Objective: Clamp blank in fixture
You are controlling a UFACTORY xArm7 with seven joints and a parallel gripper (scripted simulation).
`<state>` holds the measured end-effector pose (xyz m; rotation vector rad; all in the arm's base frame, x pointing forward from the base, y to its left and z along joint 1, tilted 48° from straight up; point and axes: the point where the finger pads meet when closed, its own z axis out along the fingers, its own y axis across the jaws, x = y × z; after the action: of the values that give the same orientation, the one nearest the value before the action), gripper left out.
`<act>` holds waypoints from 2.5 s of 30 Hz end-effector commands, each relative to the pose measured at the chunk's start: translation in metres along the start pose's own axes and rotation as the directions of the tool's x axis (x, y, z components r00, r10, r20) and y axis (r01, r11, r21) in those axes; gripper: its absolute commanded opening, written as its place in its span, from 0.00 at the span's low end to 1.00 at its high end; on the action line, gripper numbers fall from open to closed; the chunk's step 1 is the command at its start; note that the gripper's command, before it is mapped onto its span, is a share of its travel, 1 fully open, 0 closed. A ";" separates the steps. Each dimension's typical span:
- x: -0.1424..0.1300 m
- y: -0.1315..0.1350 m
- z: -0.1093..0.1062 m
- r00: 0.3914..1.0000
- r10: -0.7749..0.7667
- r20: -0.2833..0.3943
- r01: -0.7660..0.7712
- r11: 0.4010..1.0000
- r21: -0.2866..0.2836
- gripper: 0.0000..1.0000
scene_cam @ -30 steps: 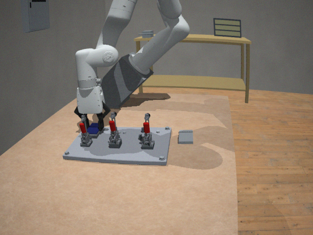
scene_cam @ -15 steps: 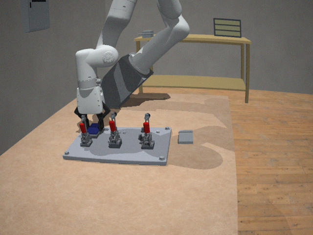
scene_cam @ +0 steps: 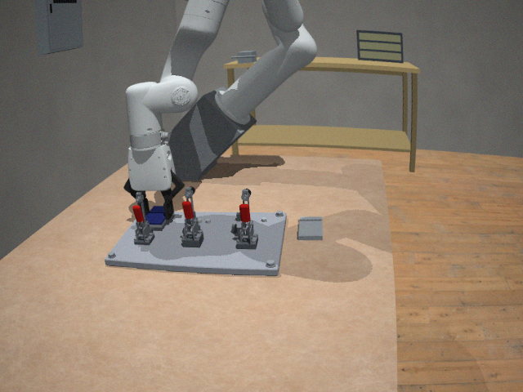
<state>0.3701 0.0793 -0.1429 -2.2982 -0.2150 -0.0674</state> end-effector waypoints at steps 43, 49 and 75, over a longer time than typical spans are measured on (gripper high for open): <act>0.003 0.003 0.002 1.000 0.000 -0.004 0.000 1.000 -0.005 0.99; 0.003 0.003 0.002 1.000 0.000 -0.004 0.000 1.000 -0.005 0.99; 0.002 0.003 -0.007 1.000 0.000 -0.004 0.000 1.000 -0.005 0.99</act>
<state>0.3714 0.0797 -0.1445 -2.2983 -0.2148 -0.0676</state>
